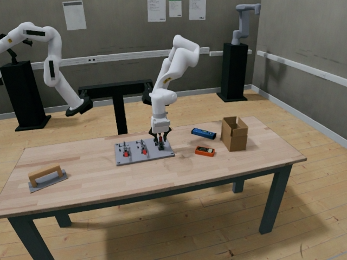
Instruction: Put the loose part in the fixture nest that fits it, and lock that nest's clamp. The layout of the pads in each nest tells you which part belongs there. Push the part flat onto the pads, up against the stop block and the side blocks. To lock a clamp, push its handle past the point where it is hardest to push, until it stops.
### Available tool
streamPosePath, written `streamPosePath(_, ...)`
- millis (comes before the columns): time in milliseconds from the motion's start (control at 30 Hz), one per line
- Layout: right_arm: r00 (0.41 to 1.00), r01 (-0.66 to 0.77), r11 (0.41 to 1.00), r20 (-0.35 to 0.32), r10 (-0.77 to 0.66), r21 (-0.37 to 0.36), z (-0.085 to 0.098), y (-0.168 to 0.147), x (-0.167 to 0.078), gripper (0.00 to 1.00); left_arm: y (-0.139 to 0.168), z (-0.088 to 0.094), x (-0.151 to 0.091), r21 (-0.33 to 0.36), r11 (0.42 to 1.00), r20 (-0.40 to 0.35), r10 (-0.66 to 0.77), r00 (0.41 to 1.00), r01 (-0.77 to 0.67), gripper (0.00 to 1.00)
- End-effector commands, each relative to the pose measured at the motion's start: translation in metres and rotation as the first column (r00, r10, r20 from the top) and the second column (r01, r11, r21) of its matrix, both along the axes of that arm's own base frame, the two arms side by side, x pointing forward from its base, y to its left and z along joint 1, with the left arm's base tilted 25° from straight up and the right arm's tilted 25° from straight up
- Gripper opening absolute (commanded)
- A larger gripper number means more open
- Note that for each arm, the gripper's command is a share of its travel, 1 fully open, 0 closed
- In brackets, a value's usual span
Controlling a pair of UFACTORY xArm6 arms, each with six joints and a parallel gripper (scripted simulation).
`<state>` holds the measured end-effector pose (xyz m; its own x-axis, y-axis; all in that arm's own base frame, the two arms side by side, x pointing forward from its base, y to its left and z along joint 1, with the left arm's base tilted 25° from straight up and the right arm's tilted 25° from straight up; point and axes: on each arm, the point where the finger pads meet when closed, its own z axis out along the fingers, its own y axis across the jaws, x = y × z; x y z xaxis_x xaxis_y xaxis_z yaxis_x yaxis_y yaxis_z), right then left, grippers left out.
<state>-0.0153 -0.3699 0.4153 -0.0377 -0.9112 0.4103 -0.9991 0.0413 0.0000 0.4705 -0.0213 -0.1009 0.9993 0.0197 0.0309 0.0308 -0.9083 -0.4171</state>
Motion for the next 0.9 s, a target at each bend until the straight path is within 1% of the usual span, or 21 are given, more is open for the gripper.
streamPosePath(0, 1.0, 0.0, 1.0, 0.0, 0.0, -0.007, 0.003, -0.0004, 0.0, 1.0, -0.0012, 0.0017, 0.0023, -0.002, 1.0, 0.005, -0.001, 1.0, 0.002, 0.48)
streamPosePath(267, 1.0, 0.0, 1.0, 0.0, 0.0, -0.007, 0.003, -0.0004, 0.0, 1.0, -0.0012, 0.0017, 0.0023, -0.002, 1.0, 0.005, -0.001, 1.0, 0.002, 0.48)
streamPosePath(300, 1.0, 0.0, 1.0, 0.0, 0.0, -0.007, 0.003, -0.0004, 0.0, 1.0, -0.0012, 0.0017, 0.0023, -0.002, 1.0, 0.005, -0.001, 1.0, 0.002, 0.21)
streamPosePath(867, 1.0, 0.0, 1.0, 0.0, 0.0, -0.007, 0.003, -0.0004, 0.0, 1.0, -0.0012, 0.0017, 0.0023, -0.002, 1.0, 0.005, -0.001, 1.0, 0.002, 0.21)
